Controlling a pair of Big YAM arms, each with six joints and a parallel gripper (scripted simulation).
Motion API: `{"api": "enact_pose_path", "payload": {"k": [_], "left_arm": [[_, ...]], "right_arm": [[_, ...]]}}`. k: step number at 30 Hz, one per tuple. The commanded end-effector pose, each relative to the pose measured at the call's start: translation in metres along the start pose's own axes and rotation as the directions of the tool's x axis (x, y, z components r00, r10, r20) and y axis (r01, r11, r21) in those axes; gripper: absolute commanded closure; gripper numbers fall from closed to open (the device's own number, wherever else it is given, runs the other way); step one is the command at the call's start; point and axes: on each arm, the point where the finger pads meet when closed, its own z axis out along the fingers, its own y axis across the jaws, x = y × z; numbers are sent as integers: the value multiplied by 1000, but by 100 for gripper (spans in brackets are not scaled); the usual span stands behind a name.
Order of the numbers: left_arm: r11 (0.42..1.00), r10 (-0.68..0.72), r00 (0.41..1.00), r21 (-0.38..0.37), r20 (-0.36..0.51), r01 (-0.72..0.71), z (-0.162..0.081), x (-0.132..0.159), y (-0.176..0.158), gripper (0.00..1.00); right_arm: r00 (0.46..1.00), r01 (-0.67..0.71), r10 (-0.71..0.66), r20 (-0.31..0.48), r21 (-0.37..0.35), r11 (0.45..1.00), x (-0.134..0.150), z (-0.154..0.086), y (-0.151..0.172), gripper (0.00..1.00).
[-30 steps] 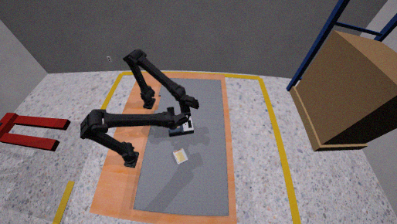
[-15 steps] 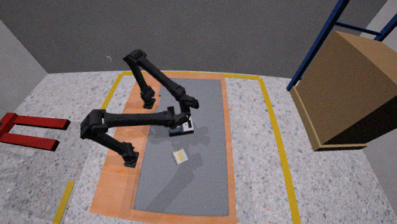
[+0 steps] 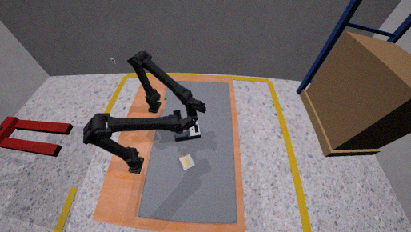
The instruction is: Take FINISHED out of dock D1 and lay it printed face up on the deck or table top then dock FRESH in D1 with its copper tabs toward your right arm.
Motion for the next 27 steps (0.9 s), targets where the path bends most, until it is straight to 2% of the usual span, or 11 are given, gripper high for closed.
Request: {"api": "enact_pose_path", "payload": {"k": [1,4,9,27], "left_arm": [[995,-25,995,-102,-97,15,44,29,37,100],[995,-25,995,-102,-97,15,44,29,37,100],[1000,0,1000,0,1,0,40,26,33,100],[1000,0,1000,0,1,0,26,17,22,100]], "right_arm": [[1000,12,-12,5,13,1000,0,1,-1,100],[1000,12,-12,5,13,1000,1,1,-1,100],[1000,12,-12,5,13,1000,1,1,-1,100],[1000,12,-12,5,13,1000,1,1,-1,100]]}}
